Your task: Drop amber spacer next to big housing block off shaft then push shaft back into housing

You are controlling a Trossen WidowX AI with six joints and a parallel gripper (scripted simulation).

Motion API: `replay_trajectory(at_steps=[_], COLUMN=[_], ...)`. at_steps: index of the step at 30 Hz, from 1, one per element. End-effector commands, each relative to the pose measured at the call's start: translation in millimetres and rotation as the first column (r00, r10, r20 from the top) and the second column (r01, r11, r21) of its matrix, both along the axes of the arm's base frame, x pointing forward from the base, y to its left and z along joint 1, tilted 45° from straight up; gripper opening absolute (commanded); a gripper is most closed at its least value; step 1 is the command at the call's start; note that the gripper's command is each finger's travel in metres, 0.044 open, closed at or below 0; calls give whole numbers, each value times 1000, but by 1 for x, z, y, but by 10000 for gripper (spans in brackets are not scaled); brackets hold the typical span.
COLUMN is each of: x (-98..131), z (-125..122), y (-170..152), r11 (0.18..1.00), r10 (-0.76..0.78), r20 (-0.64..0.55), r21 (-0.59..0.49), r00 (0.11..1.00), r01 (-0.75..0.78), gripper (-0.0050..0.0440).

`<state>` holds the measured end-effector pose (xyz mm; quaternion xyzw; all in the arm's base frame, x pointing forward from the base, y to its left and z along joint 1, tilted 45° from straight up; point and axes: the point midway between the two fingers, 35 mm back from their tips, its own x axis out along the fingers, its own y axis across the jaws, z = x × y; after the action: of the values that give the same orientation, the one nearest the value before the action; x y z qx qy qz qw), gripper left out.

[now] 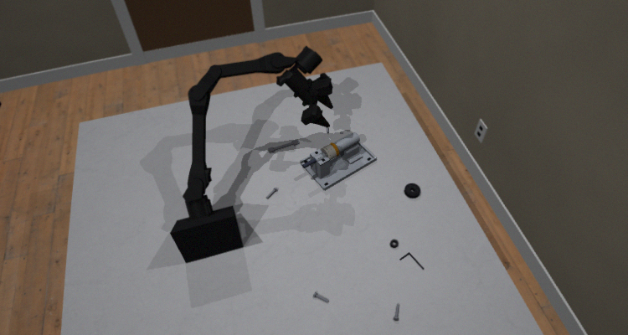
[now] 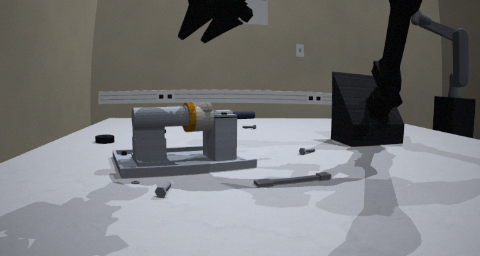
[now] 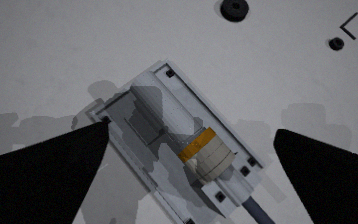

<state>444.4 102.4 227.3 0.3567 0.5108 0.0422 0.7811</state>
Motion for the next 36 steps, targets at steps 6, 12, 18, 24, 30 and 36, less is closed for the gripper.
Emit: replay_trajectory(at_steps=[6,12,18,24,30,36], x=[-18,-34,-45,-61,-68,-68], z=[-27,-47,-57,-68,-71,-71], y=[-17,-25,-30,-36,-40,-40], r11=[944,857,784,635,544,543], r10=[315,508,618,772,834,835], r20=[-62,-87,-78,1,77,75], r21=[-77,-54,-20,33,46,45], r00=[947,857,782,635,546,545], r01=[-320,-513,-621,-772,-838,-838], gripper=[440,440,440,440,440,440])
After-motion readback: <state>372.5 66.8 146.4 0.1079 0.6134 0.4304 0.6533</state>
